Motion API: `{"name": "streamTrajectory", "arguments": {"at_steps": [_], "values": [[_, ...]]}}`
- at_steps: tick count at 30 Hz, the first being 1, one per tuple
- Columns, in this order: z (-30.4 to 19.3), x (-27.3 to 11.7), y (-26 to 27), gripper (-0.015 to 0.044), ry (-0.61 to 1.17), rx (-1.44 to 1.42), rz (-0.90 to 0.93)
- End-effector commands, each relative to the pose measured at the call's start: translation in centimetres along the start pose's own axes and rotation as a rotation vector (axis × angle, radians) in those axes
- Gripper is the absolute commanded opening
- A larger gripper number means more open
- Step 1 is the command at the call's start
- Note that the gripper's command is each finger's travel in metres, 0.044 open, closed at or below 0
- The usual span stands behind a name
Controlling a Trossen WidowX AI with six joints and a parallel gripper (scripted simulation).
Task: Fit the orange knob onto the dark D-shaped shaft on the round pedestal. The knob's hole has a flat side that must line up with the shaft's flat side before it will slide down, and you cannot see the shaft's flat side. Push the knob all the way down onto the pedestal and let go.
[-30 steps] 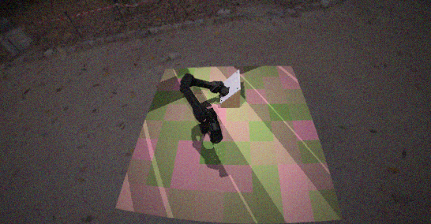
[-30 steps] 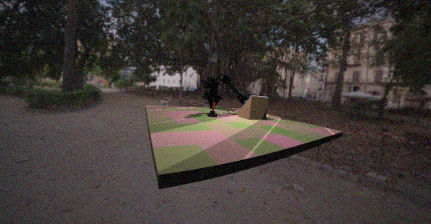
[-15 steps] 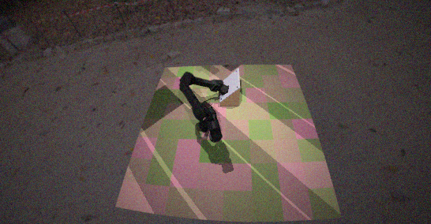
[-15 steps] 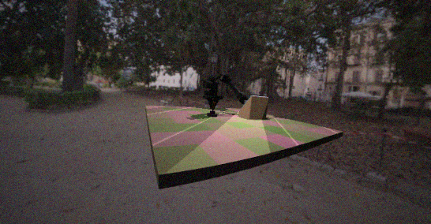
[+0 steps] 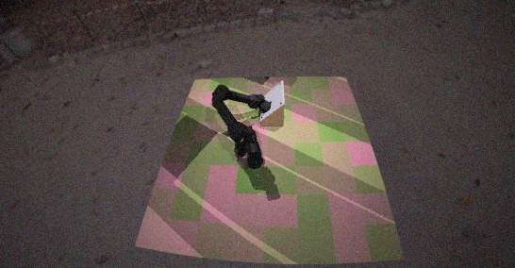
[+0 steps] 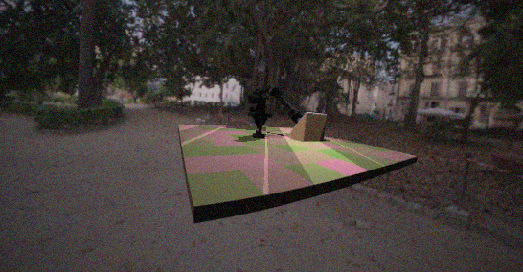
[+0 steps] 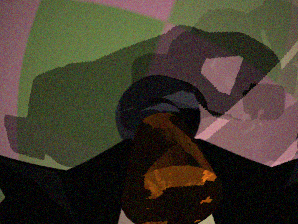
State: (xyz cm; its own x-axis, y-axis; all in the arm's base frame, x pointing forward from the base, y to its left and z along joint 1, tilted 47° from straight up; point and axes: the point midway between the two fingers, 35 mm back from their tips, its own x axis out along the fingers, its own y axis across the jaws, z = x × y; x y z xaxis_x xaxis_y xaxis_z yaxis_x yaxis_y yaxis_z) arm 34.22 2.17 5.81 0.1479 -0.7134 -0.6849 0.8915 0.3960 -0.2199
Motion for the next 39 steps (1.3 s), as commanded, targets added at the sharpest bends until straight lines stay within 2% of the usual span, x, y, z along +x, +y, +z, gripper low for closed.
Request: {"name": "streamTrajectory", "arguments": {"at_steps": [1, 22, 29, 39], "values": [[-0.14, 0.12, -0.13, 0.0, 0.001, 0.003, 0.002], [0.1, -0.26, 0.17, 0.0, 0.001, 0.003, 0.003], [0.25, -0.44, 0.31, 0.0, 0.001, 0.202, 0.003], [0.4, 0.13, 0.48, 0.0, 0.001, 0.213, 0.003]]}}
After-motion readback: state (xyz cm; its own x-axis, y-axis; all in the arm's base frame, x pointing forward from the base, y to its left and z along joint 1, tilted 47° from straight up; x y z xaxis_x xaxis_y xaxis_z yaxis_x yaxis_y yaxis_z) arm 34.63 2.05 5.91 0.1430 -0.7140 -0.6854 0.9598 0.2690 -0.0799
